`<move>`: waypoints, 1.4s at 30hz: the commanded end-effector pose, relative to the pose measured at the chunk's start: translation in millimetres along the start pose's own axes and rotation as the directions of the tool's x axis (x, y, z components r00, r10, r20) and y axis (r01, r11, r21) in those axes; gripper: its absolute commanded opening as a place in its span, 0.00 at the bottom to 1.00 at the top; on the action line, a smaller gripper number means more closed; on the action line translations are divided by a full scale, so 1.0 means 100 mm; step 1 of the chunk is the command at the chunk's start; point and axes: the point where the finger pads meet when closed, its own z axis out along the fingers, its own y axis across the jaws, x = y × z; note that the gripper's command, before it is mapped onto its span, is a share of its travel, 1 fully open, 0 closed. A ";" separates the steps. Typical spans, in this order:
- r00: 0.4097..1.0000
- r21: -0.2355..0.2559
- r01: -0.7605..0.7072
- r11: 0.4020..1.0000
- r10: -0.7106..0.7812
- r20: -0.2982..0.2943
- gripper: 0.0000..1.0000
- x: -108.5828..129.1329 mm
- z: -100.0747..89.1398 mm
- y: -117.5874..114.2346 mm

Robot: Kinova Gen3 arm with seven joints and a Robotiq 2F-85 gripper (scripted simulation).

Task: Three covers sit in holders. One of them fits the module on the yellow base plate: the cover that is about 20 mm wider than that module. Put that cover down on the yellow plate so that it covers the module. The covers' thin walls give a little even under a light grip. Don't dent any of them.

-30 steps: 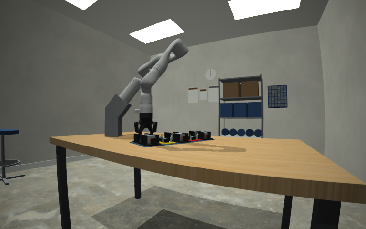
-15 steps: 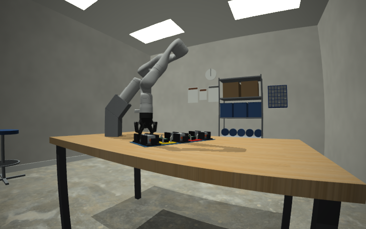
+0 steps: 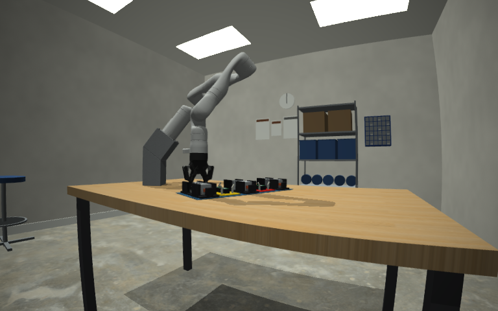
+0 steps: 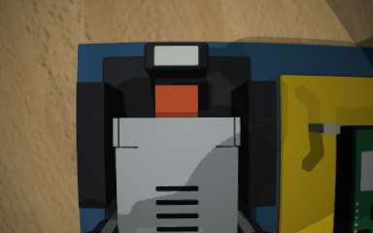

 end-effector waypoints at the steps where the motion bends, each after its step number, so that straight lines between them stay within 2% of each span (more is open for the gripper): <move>1: 1.000 -0.001 0.000 1.000 0.000 0.001 0.00 -0.01 0.00 0.00; 24: 1.000 0.000 0.000 1.000 0.000 0.001 0.00 -0.01 -0.01 0.00; 25: 1.000 0.000 0.000 1.000 0.000 0.001 1.00 -0.01 -0.01 0.00; 42: 1.000 0.000 0.000 1.000 0.000 0.001 1.00 -0.01 -0.01 0.00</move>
